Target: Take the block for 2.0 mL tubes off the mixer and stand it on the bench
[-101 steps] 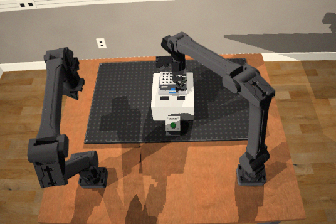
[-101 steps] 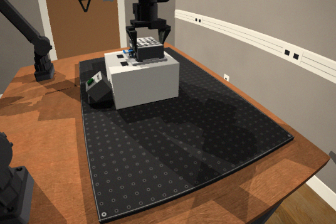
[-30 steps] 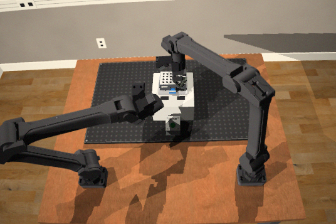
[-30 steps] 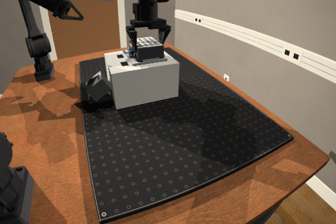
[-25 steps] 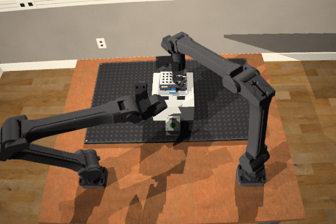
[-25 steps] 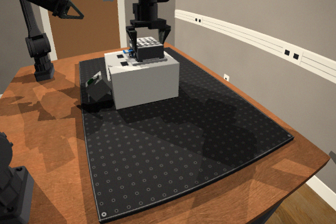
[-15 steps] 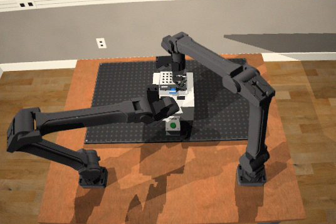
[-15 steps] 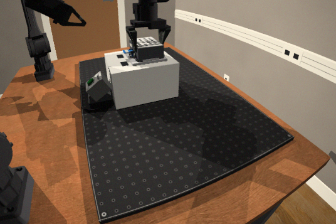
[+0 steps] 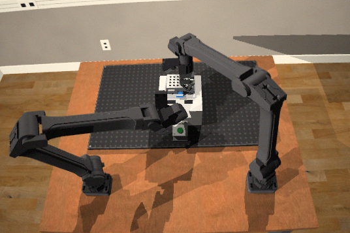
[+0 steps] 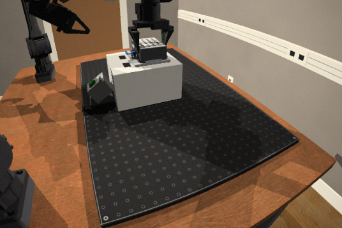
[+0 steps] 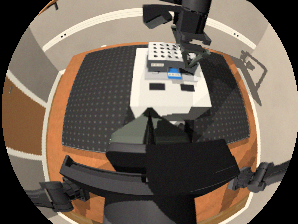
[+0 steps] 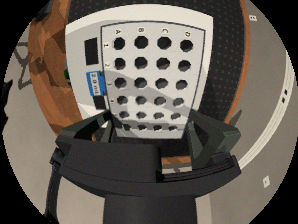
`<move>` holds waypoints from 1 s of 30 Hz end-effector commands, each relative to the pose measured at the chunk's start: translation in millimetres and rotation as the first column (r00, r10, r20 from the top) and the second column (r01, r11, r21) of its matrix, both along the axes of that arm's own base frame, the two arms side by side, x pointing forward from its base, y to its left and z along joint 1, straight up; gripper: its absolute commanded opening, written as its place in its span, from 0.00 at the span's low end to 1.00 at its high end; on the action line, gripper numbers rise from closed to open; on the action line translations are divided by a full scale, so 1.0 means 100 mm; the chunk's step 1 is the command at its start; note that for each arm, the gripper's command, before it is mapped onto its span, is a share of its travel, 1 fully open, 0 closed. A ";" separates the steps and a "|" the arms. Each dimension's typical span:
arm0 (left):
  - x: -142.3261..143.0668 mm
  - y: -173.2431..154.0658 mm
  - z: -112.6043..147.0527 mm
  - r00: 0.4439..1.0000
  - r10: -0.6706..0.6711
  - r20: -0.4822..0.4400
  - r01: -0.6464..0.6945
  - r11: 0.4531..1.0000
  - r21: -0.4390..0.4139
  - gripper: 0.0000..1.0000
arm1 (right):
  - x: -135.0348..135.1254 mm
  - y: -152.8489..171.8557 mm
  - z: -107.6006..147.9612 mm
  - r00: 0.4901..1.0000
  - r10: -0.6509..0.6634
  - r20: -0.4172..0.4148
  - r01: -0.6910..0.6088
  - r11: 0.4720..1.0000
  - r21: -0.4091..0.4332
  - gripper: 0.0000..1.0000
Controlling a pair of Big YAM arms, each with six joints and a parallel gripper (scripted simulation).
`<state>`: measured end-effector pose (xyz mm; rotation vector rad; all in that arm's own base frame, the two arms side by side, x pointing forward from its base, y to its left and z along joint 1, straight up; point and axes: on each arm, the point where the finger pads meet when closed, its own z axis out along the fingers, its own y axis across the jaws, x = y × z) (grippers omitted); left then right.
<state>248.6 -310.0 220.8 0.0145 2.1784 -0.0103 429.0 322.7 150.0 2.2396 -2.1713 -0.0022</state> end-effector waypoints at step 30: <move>0.59 -0.33 0.08 1.000 0.011 0.017 -0.010 1.000 -0.025 0.00 | 0.07 0.00 0.07 1.000 -0.018 0.021 0.017 1.000 0.015 0.00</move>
